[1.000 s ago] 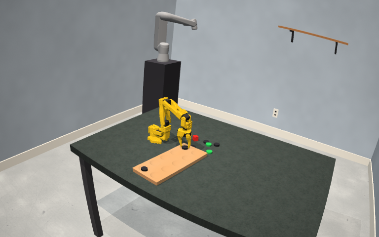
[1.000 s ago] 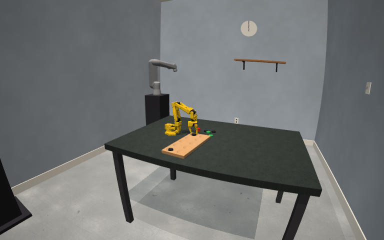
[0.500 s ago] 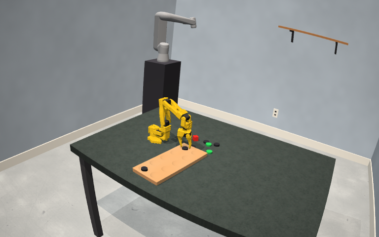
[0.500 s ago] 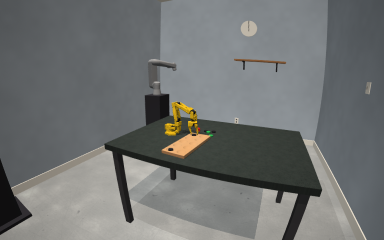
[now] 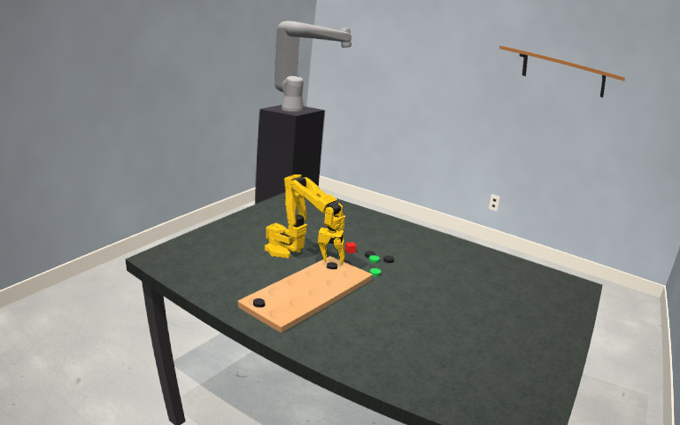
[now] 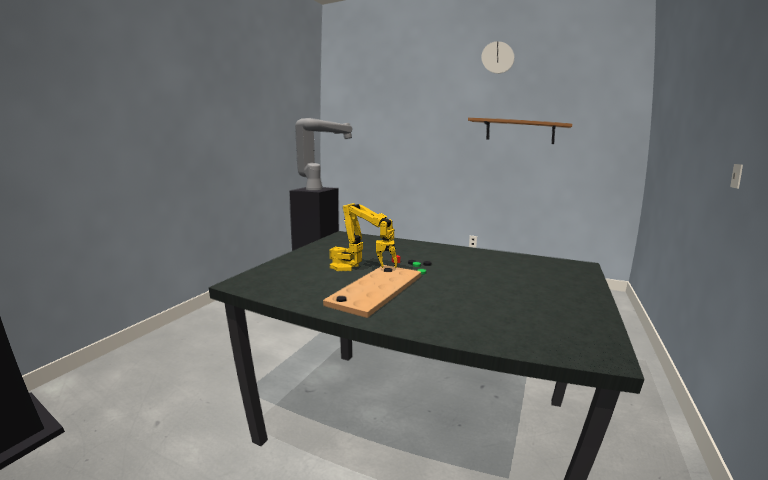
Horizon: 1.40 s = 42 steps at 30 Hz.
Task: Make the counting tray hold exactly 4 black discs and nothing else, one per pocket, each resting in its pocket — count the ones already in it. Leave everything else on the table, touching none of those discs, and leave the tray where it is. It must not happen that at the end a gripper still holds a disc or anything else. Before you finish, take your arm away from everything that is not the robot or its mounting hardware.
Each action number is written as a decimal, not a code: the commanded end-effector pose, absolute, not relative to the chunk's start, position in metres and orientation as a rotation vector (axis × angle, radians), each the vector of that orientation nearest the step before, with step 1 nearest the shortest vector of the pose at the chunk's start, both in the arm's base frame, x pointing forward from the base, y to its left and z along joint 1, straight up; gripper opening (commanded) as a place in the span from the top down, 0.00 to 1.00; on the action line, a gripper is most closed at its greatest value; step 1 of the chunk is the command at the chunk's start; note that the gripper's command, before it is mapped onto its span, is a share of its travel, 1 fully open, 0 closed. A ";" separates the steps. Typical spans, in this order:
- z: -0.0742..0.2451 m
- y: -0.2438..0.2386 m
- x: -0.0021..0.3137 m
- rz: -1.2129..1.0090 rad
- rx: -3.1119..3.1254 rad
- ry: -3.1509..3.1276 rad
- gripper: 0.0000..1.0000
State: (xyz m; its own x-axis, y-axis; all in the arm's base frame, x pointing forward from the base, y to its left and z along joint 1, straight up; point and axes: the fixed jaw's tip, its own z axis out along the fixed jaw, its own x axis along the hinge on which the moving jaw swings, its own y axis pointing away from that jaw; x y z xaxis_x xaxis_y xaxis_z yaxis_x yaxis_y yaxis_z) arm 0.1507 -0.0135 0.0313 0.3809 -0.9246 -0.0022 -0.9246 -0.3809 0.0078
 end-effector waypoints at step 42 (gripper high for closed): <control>0.067 -0.008 0.159 0.051 2.649 -1.724 0.73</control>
